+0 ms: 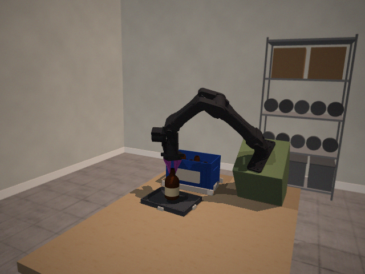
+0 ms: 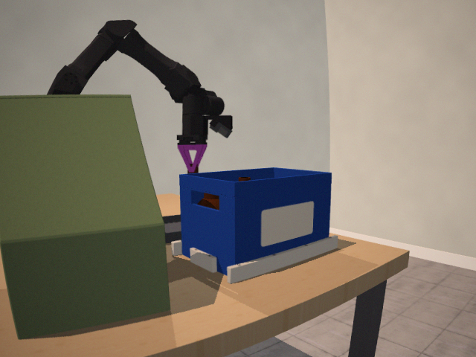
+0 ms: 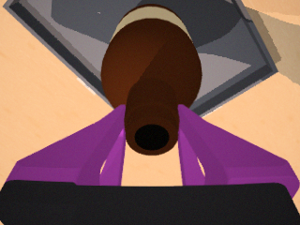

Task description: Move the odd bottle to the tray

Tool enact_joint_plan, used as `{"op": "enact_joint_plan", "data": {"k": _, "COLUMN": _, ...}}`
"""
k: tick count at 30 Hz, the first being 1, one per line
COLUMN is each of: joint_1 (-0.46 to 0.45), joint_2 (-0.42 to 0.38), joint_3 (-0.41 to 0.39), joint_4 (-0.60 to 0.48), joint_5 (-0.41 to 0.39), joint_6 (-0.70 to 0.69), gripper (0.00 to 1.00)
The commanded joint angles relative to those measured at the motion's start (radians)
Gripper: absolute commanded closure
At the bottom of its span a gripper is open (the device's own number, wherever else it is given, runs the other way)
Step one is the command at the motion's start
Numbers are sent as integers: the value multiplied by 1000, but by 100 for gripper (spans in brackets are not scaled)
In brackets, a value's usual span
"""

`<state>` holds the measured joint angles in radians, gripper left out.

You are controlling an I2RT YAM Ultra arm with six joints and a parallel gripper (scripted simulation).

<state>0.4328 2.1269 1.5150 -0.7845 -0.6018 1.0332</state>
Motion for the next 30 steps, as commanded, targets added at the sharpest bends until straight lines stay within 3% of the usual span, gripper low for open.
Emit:
{"op": "enact_joint_plan", "data": {"k": 1, "joint_1": -22, "joint_2": -13, "joint_3": 20, "joint_4": 8, "joint_5": 8, "joint_6": 4, "gripper": 100}}
{"op": "enact_joint_plan", "data": {"k": 30, "joint_1": -18, "joint_2": -12, "joint_3": -2, "joint_4": 26, "joint_5": 9, "joint_6": 12, "gripper": 100}}
